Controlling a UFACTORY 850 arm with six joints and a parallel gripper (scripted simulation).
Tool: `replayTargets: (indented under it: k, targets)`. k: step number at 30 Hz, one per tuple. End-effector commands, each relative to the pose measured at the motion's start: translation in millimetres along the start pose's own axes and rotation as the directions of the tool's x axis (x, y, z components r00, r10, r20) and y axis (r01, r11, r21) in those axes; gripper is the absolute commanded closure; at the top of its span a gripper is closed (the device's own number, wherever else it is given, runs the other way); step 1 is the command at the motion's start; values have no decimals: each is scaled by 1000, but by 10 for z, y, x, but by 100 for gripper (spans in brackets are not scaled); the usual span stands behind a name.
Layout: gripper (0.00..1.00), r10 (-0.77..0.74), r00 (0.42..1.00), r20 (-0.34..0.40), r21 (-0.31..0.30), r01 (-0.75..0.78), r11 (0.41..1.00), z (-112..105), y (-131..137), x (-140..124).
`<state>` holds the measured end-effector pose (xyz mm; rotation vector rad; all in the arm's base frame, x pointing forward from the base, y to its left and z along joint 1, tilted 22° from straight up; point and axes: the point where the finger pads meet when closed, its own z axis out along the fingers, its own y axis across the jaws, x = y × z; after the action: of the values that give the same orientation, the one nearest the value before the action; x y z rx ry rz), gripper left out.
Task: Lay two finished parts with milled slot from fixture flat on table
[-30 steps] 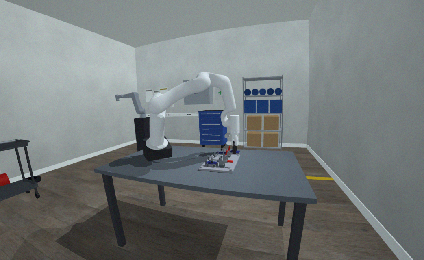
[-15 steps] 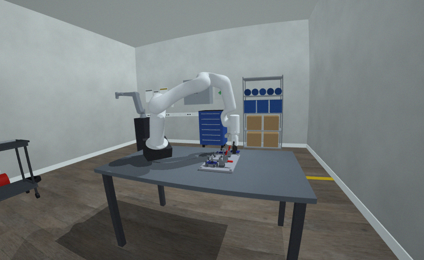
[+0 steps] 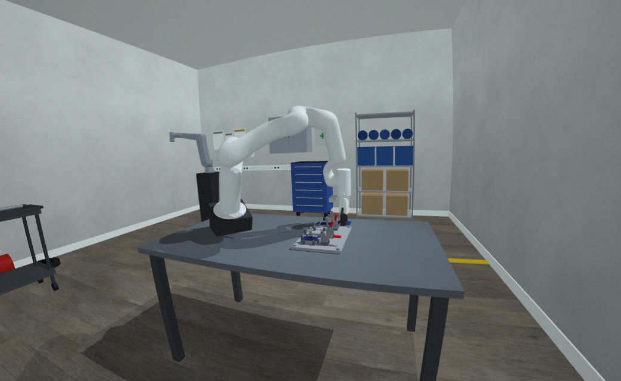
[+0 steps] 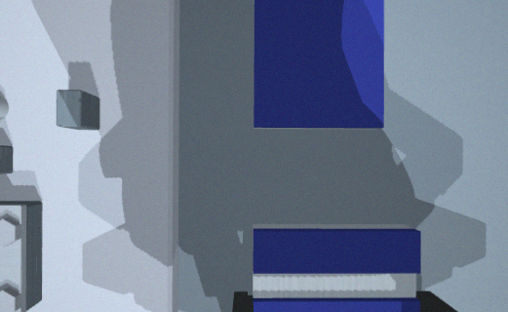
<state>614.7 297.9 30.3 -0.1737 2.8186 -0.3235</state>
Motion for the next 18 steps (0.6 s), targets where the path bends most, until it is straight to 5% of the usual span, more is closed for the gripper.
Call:
replayTargets:
  k: [1,18]
  targets:
    - [100,0,1000,1,-1,0,1000,5,3,-8]
    - [100,0,1000,1,-1,0,1000,37,4,-8]
